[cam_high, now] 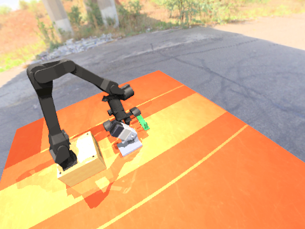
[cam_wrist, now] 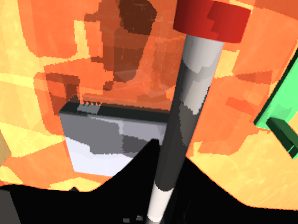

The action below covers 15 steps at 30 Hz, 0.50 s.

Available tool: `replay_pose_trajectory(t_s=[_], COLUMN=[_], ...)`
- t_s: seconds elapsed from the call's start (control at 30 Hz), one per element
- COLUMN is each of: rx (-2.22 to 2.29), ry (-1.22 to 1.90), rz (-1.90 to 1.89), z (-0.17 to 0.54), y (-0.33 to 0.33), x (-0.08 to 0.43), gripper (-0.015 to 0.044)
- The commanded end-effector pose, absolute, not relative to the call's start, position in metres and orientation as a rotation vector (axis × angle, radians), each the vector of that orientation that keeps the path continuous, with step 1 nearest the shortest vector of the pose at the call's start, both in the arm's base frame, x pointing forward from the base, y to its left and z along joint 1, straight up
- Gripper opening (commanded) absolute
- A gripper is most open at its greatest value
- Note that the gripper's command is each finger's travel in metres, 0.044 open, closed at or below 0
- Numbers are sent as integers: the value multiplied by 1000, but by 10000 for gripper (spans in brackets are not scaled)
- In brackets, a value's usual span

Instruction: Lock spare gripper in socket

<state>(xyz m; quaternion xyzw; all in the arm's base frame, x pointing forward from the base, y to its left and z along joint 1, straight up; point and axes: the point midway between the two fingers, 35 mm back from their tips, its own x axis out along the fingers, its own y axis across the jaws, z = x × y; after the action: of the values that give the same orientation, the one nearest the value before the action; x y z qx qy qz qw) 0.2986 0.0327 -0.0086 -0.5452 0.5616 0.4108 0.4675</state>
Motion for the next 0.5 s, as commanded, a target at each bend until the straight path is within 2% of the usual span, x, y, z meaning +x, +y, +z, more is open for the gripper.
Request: replay_pose_trajectory(t_s=[0.0, 0.17, 0.4, 0.47], rx=[-1345, -1345, -1336, -1336], ry=[1379, 1379, 1379, 1379], rz=[1008, 1008, 1007, 1007], z=[-9, -9, -9, -9], y=[29, 29, 30, 30], x=[299, 299, 298, 298], gripper=[0, 0, 184, 200])
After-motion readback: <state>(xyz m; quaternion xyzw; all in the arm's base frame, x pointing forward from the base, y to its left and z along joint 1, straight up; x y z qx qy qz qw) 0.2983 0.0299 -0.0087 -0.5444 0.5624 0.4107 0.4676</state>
